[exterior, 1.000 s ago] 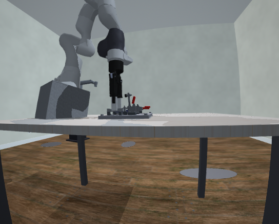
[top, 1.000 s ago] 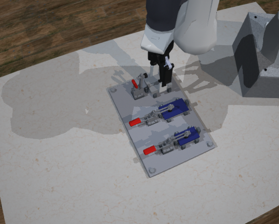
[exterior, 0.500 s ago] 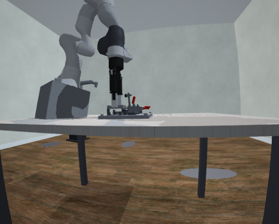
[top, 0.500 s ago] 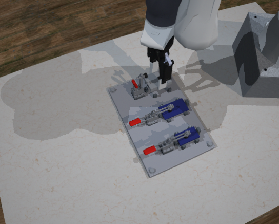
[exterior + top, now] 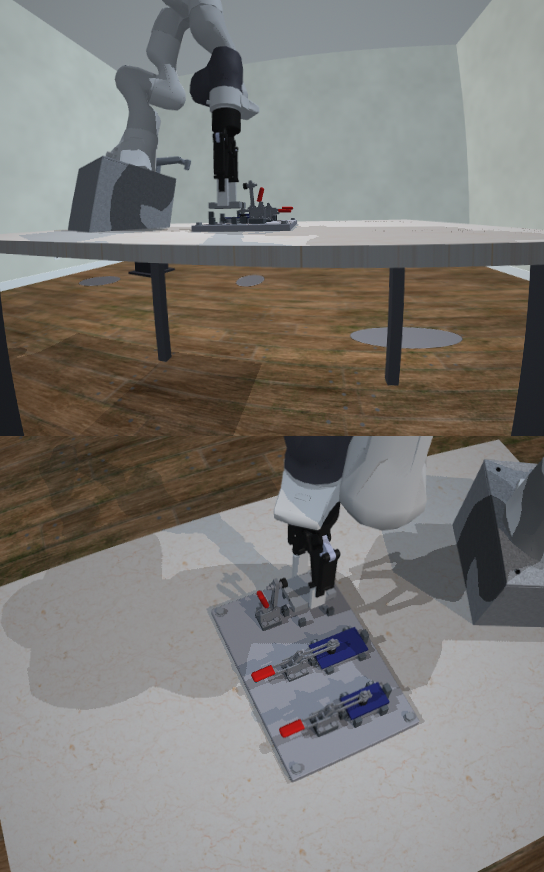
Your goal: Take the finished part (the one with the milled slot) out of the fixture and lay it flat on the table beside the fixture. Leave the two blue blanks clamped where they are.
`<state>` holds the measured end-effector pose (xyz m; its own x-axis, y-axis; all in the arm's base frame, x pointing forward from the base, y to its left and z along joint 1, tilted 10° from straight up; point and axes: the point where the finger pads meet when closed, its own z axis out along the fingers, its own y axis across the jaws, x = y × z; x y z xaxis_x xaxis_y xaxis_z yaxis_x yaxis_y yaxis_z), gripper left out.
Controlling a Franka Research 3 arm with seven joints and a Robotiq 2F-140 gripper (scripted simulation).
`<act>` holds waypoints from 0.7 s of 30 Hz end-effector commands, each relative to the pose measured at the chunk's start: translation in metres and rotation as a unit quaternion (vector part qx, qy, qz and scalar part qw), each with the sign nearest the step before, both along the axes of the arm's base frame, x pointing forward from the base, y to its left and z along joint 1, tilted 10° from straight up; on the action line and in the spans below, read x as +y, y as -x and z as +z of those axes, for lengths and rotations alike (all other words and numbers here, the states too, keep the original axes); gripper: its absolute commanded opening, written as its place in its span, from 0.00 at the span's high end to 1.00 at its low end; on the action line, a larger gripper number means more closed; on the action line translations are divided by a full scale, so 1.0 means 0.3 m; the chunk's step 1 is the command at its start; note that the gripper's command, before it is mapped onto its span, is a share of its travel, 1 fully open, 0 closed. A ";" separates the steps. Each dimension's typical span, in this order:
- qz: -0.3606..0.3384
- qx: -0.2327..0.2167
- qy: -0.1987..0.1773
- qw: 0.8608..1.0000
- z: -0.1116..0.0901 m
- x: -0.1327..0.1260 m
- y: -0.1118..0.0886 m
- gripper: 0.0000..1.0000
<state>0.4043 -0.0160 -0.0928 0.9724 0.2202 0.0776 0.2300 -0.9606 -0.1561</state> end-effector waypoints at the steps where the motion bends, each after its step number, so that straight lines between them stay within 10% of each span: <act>1: -0.002 0.001 -0.001 1.000 0.005 0.001 0.002 1.00; 21: -0.002 0.001 -0.001 1.000 0.040 -0.008 0.012 1.00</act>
